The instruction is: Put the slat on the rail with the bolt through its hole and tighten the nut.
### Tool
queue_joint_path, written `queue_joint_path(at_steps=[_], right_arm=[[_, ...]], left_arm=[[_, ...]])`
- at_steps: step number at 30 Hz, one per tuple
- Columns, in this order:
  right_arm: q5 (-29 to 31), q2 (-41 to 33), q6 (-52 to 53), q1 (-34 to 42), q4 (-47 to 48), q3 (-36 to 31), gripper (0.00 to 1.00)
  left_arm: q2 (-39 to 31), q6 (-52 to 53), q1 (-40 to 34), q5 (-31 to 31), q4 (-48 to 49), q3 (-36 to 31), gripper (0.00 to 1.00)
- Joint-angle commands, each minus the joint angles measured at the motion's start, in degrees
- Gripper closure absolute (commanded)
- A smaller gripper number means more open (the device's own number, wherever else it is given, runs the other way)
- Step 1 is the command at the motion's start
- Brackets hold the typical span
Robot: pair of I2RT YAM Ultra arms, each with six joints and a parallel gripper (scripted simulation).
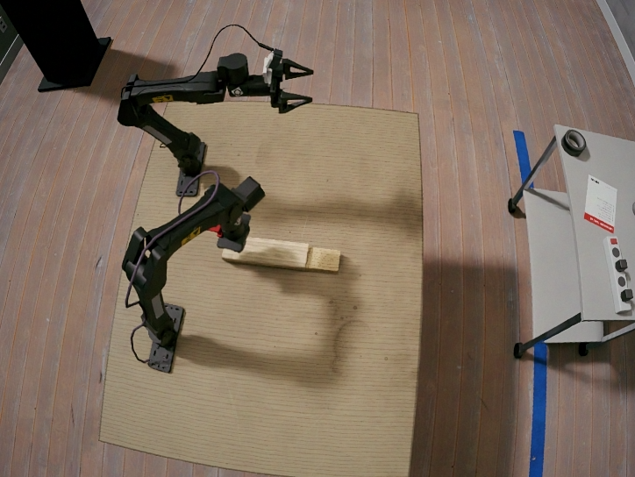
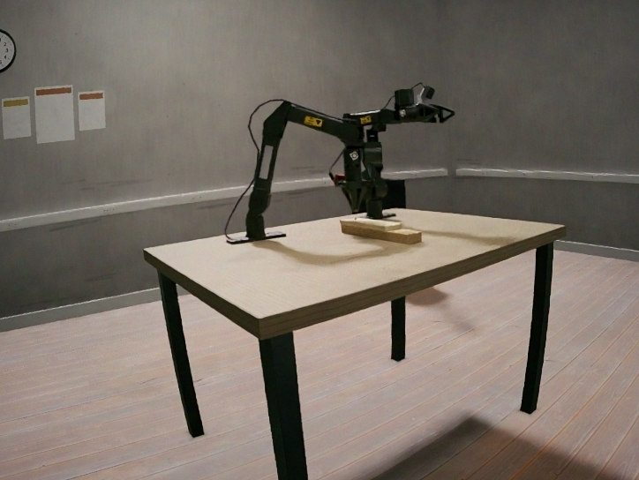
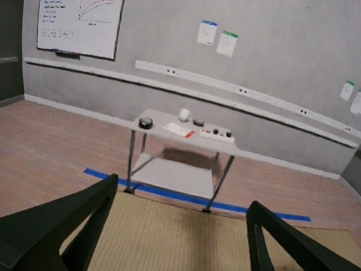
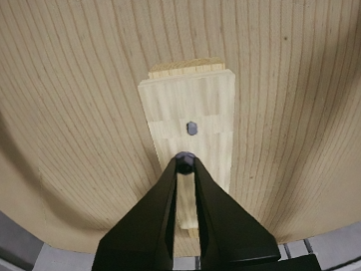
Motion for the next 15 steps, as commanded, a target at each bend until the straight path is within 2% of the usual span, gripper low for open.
queue_joint_path(at_steps=[1,15], right_arm=[[-0.2,-0.41,0.11,1.23,-1.58,1.28,0.88],[-0.2,-0.57,0.5,2.04,-1.58,1.27,0.88]], left_arm=[[-0.58,0.15,0.31,0.47,0.74,0.19,0.0],[-0.58,0.15,0.31,0.47,0.74,0.19,0.0]])
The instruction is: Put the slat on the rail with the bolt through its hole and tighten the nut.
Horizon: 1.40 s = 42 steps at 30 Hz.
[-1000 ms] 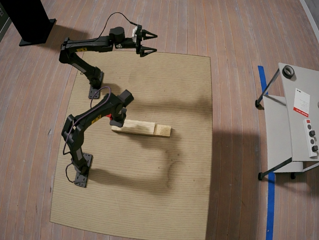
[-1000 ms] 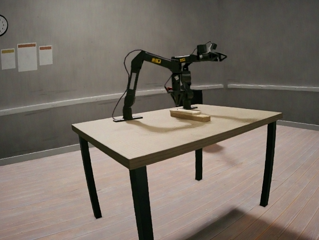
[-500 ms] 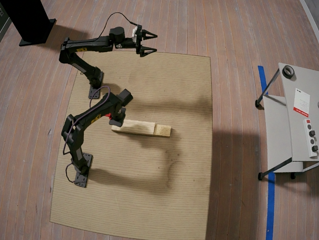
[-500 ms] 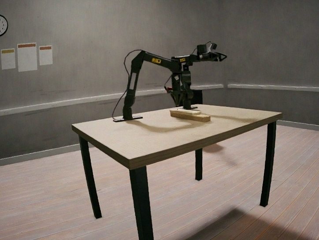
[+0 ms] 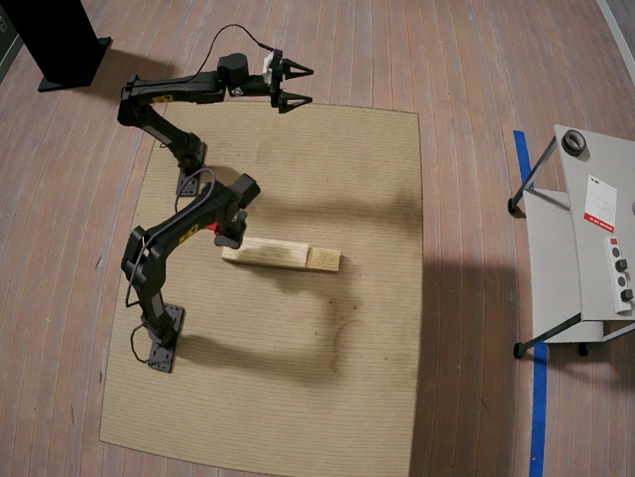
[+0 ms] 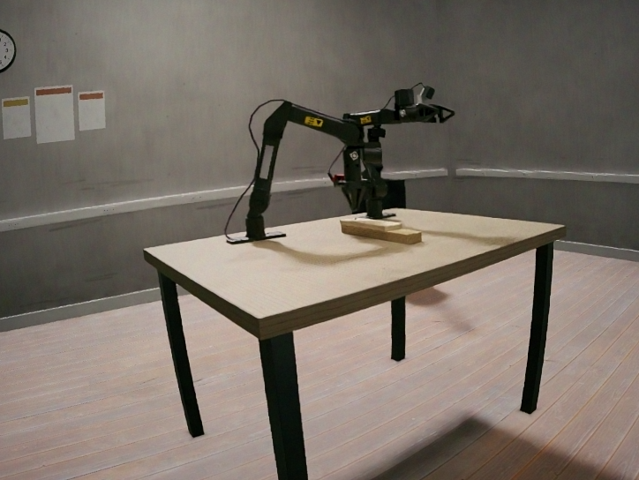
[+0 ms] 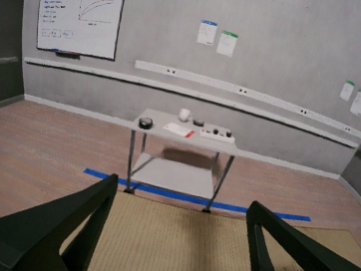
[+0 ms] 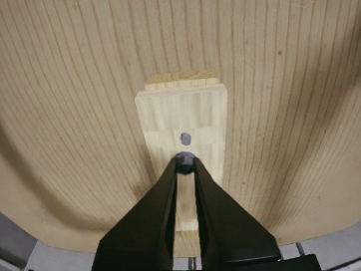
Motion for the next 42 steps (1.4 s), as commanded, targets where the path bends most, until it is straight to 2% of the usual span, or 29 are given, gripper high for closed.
queue_joint_path(at_steps=[1,42], right_arm=[[-0.06,-0.42,0.12,-0.01,-0.86,1.28,0.88],[-0.2,0.62,0.39,-0.01,3.52,-2.13,0.88]], left_arm=[[-0.58,0.15,0.31,0.47,0.74,0.19,0.0],[-0.58,0.15,0.31,0.47,0.74,0.19,0.0]])
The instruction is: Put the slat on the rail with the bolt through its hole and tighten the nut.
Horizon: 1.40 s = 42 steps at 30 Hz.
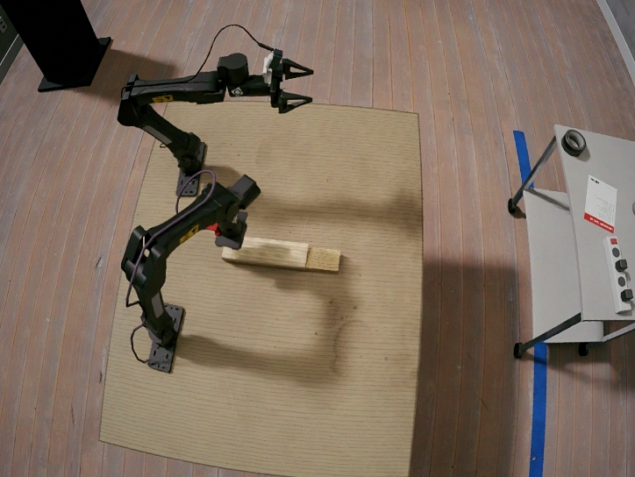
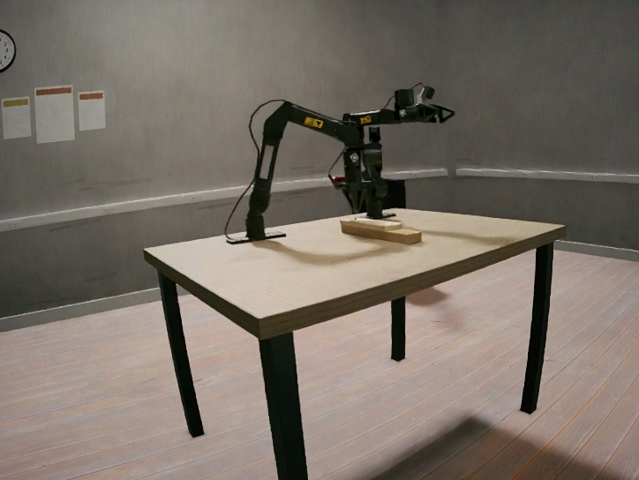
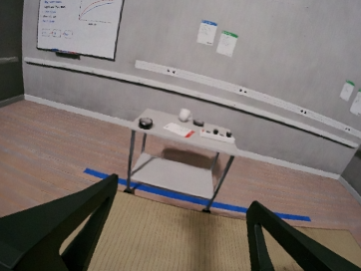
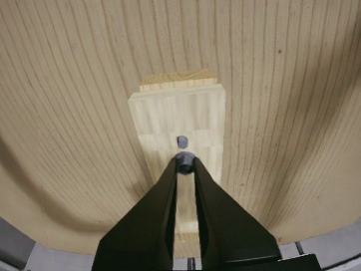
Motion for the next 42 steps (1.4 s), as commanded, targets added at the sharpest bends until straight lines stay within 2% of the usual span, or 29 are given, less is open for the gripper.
queue_joint_path(at_steps=[1,22,42], right_arm=[[-0.2,0.65,0.39,-0.01,1.41,-0.89,0.88],[-0.2,1.32,0.38,-0.01,3.87,-2.78,0.88],[-0.2,-0.01,0.03,-0.18,-0.86,0.98,0.88]], left_arm=[[-0.58,0.15,0.31,0.47,0.74,0.19,0.0],[-0.58,0.15,0.31,0.47,0.74,0.19,0.0],[-0.58,0.15,0.31,0.47,0.74,0.19,0.0]])
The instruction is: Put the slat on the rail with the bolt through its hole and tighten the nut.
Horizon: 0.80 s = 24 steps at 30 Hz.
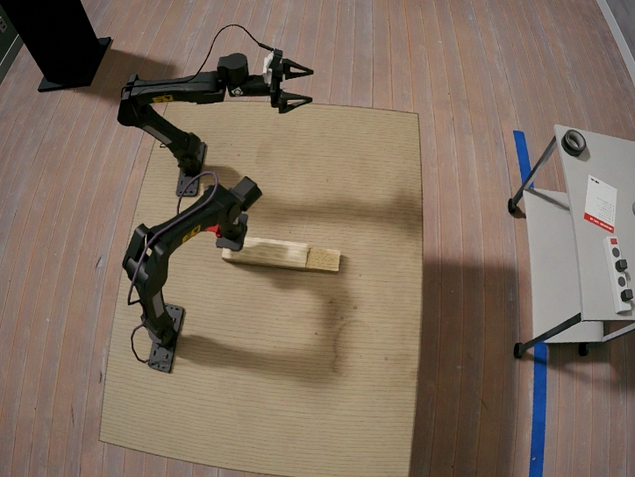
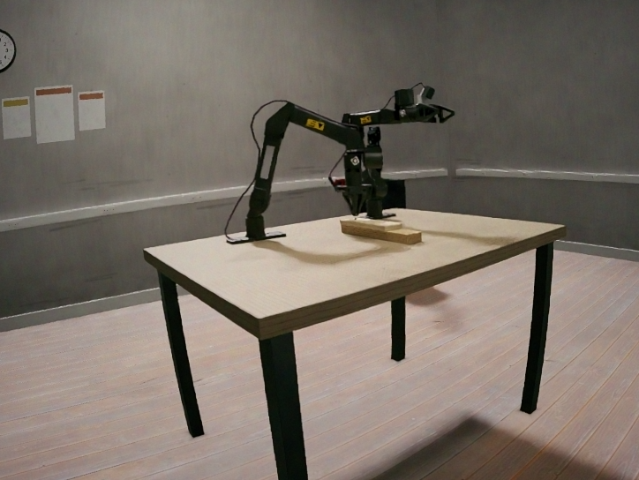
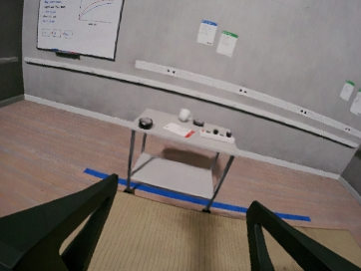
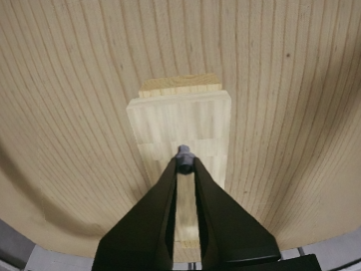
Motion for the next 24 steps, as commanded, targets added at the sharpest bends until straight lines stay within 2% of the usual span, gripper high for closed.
queue_joint_path(at_steps=[1,24], right_arm=[[-0.2,-1.17,0.02,-0.35,-2.37,2.26,0.88],[-0.18,-2.36,-0.64,-3.47,-4.99,3.93,0.88]], left_arm=[[-0.58,0.15,0.31,0.47,0.74,0.19,0.0],[-0.58,0.15,0.31,0.47,0.74,0.19,0.0]])
